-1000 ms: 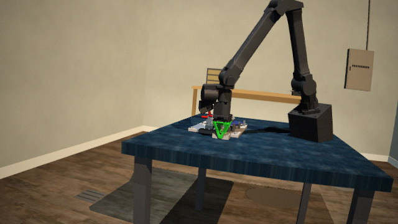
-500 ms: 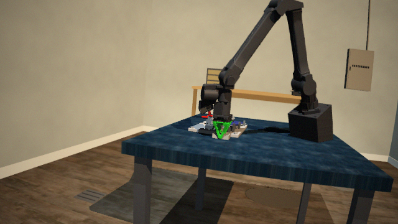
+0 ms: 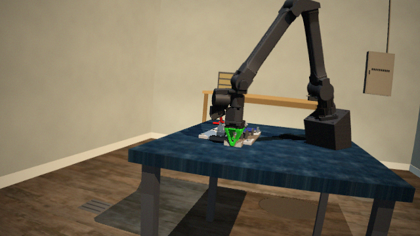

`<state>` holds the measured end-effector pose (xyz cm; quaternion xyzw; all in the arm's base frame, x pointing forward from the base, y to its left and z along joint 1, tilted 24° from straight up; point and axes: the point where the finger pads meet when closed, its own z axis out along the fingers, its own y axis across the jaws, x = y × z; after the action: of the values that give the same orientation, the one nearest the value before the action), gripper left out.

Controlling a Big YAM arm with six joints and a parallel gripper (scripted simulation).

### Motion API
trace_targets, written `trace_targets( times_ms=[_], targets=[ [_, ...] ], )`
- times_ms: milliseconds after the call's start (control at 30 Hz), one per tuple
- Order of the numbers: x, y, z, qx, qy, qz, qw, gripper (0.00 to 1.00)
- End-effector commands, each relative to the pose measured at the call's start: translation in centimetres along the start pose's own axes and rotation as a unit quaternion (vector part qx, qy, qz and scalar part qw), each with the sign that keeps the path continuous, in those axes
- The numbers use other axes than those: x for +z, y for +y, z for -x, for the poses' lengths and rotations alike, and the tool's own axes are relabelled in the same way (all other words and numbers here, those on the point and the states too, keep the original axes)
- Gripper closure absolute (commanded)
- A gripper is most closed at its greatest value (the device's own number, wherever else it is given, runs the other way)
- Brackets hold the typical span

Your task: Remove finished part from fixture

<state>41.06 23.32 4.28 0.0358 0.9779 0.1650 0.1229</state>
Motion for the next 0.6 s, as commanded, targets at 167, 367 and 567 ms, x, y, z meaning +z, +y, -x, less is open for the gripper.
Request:
trace_targets(
  times_ms=[167,367,567],
  targets=[
    [-0.85,2.09,2.62,-0.004,-0.025,0.015,1.000,1.00],
    [-0.95,2.11,2.62,-0.004,-0.026,0.016,1.000,1.00],
    [-1.03,2.10,2.58,-0.004,-0.026,0.016,1.000,1.00]
  ],
)
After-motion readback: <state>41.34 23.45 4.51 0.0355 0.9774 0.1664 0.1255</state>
